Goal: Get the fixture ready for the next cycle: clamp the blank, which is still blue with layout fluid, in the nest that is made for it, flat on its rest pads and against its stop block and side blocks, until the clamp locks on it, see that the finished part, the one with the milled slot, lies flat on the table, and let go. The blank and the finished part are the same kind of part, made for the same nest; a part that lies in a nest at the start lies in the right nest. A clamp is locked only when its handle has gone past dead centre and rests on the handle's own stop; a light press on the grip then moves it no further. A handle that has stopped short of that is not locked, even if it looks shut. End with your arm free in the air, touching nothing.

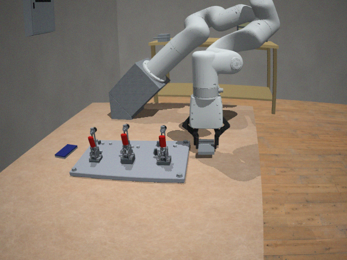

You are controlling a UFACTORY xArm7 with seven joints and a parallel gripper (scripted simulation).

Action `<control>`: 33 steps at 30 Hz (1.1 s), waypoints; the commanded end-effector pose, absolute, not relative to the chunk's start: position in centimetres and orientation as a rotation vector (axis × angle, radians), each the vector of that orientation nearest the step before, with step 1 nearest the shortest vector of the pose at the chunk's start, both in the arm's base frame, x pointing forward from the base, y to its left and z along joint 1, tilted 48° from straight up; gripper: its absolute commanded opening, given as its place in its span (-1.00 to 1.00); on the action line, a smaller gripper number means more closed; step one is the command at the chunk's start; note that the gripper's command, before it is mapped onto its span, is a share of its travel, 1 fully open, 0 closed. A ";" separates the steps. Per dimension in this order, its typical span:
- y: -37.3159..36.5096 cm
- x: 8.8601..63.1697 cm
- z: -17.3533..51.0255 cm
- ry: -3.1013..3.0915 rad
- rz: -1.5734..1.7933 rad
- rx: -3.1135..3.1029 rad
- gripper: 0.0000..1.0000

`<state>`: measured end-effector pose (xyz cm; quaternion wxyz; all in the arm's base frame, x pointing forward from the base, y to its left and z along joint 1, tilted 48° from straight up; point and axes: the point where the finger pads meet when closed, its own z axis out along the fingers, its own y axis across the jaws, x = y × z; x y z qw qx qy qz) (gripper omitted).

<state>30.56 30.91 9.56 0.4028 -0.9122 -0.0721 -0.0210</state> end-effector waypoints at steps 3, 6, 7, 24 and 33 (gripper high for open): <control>31.3 30.7 9.2 -0.177 -0.057 -2.305 -1.00; 31.4 30.7 9.1 -0.177 -0.056 -2.305 -1.00; 31.4 30.7 9.1 -0.177 -0.056 -2.305 -1.00; 31.4 30.7 9.1 -0.177 -0.056 -2.305 -1.00; 31.5 30.7 8.9 -0.177 -0.056 -2.305 -1.00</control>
